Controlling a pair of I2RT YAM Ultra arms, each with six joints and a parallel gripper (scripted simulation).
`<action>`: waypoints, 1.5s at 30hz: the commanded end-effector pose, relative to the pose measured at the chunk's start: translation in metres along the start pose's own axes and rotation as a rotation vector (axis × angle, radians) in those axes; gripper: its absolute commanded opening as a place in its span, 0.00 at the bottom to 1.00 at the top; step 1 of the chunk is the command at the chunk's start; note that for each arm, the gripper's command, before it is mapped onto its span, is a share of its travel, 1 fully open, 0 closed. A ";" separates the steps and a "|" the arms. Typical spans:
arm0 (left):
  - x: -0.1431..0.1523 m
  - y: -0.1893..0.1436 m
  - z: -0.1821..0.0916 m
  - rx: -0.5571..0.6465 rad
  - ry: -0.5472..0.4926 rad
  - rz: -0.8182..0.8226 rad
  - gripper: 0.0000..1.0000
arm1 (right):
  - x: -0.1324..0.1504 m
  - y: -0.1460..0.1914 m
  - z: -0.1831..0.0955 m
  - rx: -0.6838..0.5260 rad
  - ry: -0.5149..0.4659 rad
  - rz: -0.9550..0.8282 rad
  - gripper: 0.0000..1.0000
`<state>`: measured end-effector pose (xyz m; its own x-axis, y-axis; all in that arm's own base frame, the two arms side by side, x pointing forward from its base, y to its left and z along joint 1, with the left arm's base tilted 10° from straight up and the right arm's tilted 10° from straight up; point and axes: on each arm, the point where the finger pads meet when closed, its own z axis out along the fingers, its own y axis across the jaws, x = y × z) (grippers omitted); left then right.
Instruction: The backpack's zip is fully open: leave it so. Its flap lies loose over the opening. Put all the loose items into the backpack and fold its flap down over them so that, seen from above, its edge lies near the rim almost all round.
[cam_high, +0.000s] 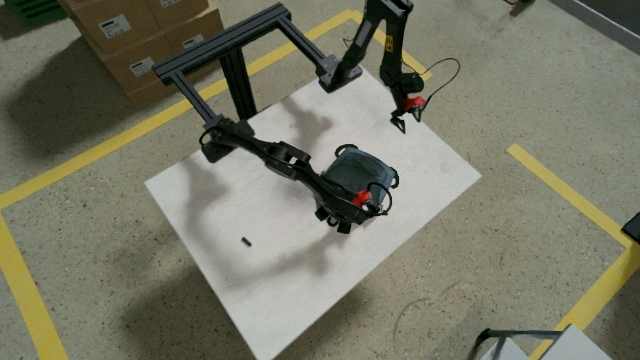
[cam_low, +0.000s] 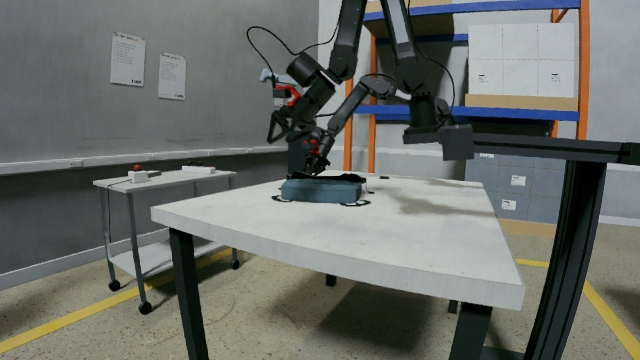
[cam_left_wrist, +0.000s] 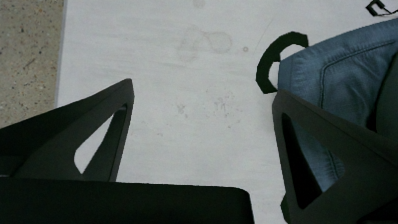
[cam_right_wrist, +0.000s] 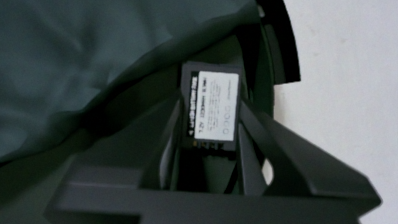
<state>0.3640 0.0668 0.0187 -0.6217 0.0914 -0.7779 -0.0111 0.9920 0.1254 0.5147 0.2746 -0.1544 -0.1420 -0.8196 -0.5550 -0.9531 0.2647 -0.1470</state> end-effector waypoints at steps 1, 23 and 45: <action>-0.005 0.000 0.000 0.000 -0.014 0.004 0.90 | -0.010 -0.010 0.001 0.023 -0.036 -0.020 0.29; -0.005 0.000 0.000 0.000 -0.014 0.004 0.90 | -0.003 -0.012 0.007 0.034 -0.023 -0.023 0.29; -0.005 0.000 0.000 0.000 -0.014 0.004 0.90 | -0.003 -0.011 0.007 0.033 -0.023 -0.024 0.29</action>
<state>0.3640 0.0668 0.0187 -0.6217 0.0914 -0.7779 -0.0111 0.9920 0.1254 0.5155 0.2756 -0.1546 -0.1360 -0.8123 -0.5672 -0.9539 0.2620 -0.1465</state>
